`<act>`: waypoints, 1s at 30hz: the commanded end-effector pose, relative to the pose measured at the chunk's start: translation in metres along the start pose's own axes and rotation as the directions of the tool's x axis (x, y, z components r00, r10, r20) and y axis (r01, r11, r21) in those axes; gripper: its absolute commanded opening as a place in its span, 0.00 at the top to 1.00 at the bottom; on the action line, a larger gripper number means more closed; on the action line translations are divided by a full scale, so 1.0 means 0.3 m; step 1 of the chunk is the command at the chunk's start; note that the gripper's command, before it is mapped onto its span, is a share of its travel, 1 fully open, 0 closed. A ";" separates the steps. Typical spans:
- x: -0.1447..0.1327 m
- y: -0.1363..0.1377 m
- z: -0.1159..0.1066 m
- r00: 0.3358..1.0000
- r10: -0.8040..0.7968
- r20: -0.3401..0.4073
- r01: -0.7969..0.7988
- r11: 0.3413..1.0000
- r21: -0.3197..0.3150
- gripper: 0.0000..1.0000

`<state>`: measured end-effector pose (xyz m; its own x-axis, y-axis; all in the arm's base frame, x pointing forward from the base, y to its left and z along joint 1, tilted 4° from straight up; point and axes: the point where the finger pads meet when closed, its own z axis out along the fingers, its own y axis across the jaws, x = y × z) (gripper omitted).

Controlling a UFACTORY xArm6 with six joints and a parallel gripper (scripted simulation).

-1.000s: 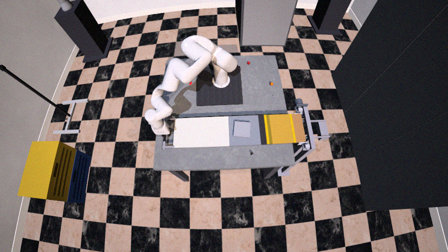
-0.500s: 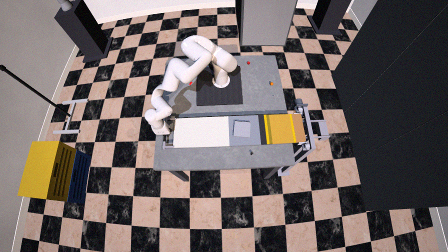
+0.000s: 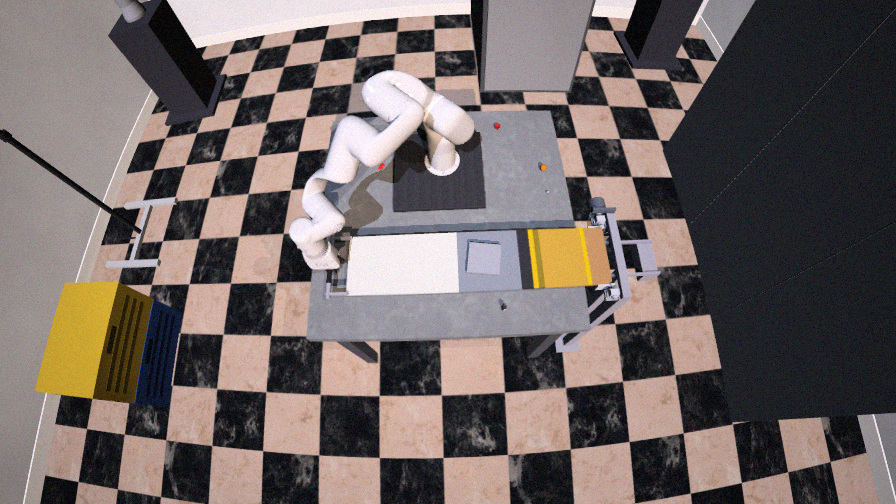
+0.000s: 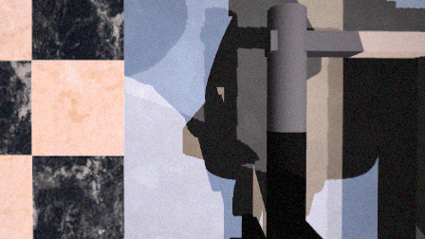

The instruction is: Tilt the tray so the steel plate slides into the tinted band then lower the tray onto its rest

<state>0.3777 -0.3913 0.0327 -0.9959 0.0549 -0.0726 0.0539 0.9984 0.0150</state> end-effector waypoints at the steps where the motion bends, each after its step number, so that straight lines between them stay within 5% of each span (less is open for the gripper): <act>1: -0.004 -0.004 -0.006 1.000 0.000 0.003 0.000 1.000 0.003 1.00; 10: -0.004 -0.004 -0.015 1.000 0.000 0.003 0.000 1.000 0.003 1.00; 30: -0.003 0.016 -0.328 1.000 0.000 0.003 0.000 1.000 0.003 1.00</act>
<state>0.3719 -0.3883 0.1099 -0.9959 0.0550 -0.0719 0.0541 0.9984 0.0155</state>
